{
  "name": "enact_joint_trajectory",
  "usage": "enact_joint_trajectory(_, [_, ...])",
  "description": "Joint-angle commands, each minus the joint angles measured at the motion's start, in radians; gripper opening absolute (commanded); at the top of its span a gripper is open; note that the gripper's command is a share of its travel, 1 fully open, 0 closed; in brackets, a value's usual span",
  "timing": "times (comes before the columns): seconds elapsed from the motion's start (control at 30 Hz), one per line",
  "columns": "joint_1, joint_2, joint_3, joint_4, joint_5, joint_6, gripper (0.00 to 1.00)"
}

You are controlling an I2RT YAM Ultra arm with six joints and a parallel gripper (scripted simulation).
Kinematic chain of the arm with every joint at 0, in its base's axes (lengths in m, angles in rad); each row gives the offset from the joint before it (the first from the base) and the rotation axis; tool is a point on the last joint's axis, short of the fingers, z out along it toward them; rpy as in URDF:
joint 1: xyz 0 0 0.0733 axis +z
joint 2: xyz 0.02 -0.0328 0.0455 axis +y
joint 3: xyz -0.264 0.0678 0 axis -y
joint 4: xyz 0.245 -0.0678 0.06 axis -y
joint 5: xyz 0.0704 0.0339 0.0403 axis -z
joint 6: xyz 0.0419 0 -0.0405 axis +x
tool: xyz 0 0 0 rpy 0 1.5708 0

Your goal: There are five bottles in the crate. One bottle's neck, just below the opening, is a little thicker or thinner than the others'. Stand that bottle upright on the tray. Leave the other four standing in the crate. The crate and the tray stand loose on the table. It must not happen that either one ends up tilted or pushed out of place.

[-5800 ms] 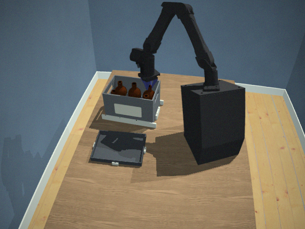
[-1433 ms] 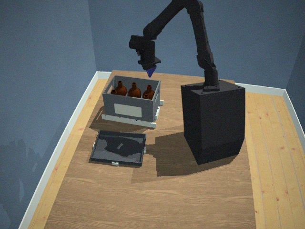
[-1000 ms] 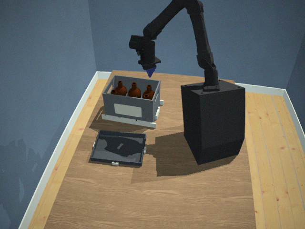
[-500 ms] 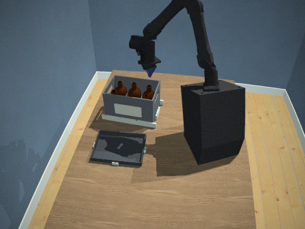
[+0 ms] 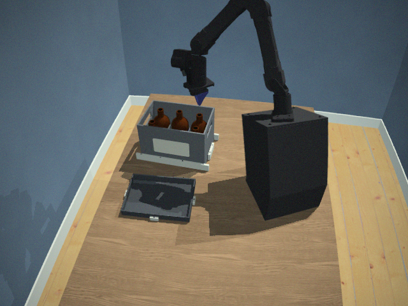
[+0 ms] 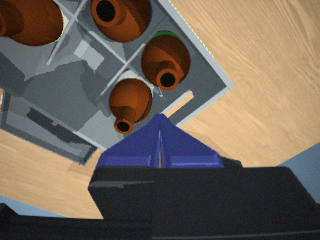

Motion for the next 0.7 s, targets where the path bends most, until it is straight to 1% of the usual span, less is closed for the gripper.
enact_joint_trajectory(0.0, [0.112, 0.025, -0.043, 0.017, 0.020, 0.108, 0.00])
enact_joint_trajectory(0.1, [0.124, 0.030, -0.043, 0.018, 0.022, 0.121, 0.00])
enact_joint_trajectory(0.13, [0.180, 0.043, -0.014, 0.027, 0.028, 0.179, 0.00])
enact_joint_trajectory(0.17, [0.212, 0.052, -0.065, 0.030, 0.037, 0.211, 0.00])
enact_joint_trajectory(0.2, [0.230, 0.056, -0.070, 0.032, 0.042, 0.230, 0.00])
enact_joint_trajectory(0.23, [0.237, 0.059, -0.054, 0.033, 0.044, 0.238, 0.00])
enact_joint_trajectory(0.3, [0.240, 0.063, -0.050, 0.031, 0.048, 0.244, 0.00])
enact_joint_trajectory(0.33, [0.240, 0.026, -0.024, 0.026, 0.046, 0.246, 0.61])
enact_joint_trajectory(0.4, [0.226, 0.027, -0.024, 0.023, 0.049, 0.248, 0.61])
enact_joint_trajectory(0.67, [0.235, 0.034, -0.023, 0.020, 0.050, 0.249, 0.61])
